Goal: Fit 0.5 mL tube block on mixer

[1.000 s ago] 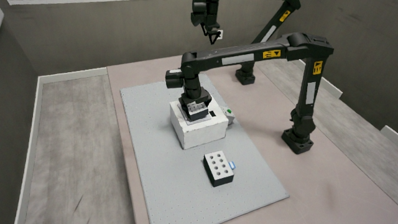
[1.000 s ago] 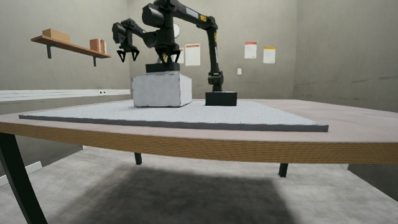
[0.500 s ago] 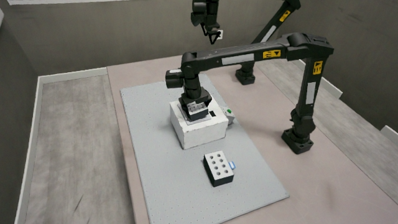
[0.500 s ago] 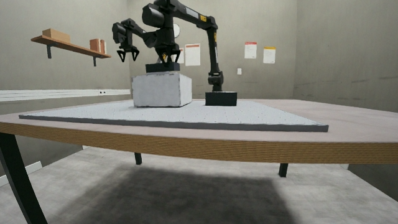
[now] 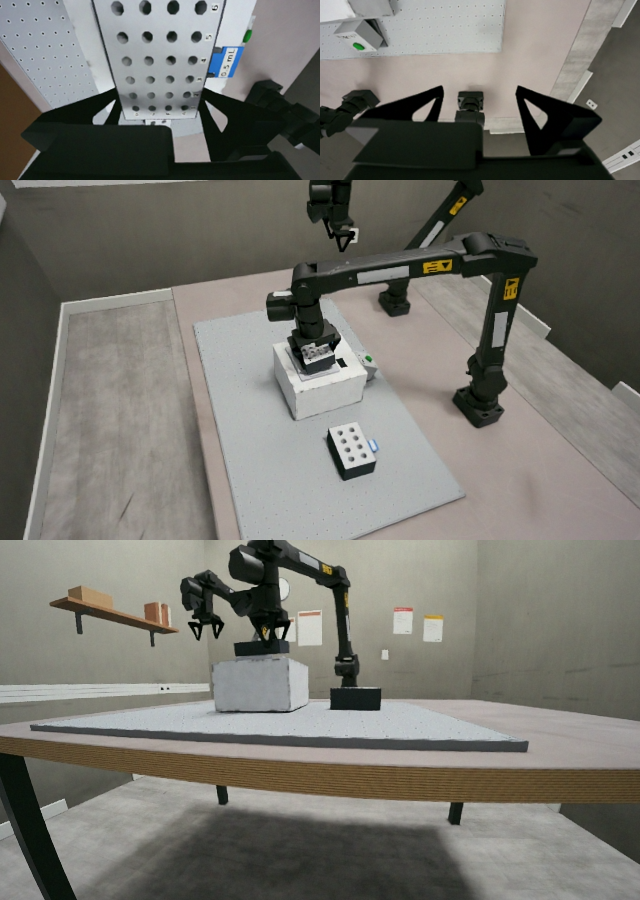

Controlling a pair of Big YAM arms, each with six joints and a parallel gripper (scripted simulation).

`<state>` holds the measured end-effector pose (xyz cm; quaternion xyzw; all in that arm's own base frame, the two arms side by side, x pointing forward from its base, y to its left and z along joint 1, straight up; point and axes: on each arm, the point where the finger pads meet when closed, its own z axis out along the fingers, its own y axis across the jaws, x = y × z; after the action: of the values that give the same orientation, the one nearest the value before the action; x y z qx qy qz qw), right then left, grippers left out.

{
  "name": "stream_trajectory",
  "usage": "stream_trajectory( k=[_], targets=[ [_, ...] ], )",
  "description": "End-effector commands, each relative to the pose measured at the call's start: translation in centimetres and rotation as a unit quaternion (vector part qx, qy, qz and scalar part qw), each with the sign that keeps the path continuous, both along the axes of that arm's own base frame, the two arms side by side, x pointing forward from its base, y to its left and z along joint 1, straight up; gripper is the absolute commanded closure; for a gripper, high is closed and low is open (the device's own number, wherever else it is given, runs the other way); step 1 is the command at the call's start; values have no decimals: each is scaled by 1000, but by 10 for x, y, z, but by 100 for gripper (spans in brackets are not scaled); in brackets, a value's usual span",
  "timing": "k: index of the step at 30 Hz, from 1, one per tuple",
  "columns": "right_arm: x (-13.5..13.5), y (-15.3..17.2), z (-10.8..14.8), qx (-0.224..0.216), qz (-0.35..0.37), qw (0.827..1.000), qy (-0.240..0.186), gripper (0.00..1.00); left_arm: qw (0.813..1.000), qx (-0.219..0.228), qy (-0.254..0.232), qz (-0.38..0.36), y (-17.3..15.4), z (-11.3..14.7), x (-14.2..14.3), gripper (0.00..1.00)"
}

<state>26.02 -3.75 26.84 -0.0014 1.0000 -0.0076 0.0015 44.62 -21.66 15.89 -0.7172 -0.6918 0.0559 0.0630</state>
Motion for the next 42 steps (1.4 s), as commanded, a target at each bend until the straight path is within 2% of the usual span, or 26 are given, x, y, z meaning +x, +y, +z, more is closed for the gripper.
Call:
stream_trajectory(
  k=[1, 6, 16, 27, 42],
  targets=[
    [13, 1, 14, -2, -2, 1000, -24, 0, 998, -29, -56, -8, -17, 53, 23, 100],
    [17, 0, 21, -3, -2, 999, -34, 0, 998, -28, -55, -8, -19, 43, 28, 100],
    [19, 0, 24, -4, -2, 999, -38, 0, 998, -27, -51, -7, -19, 39, 28, 100],
    [22, 0, 29, -5, -1, 999, -43, 0, 997, -36, -71, -6, -17, 62, 25, 100],
    [22, 0, 28, -5, -1, 999, -43, 0, 997, -37, -74, -5, -16, 66, 24, 100]
  ],
)
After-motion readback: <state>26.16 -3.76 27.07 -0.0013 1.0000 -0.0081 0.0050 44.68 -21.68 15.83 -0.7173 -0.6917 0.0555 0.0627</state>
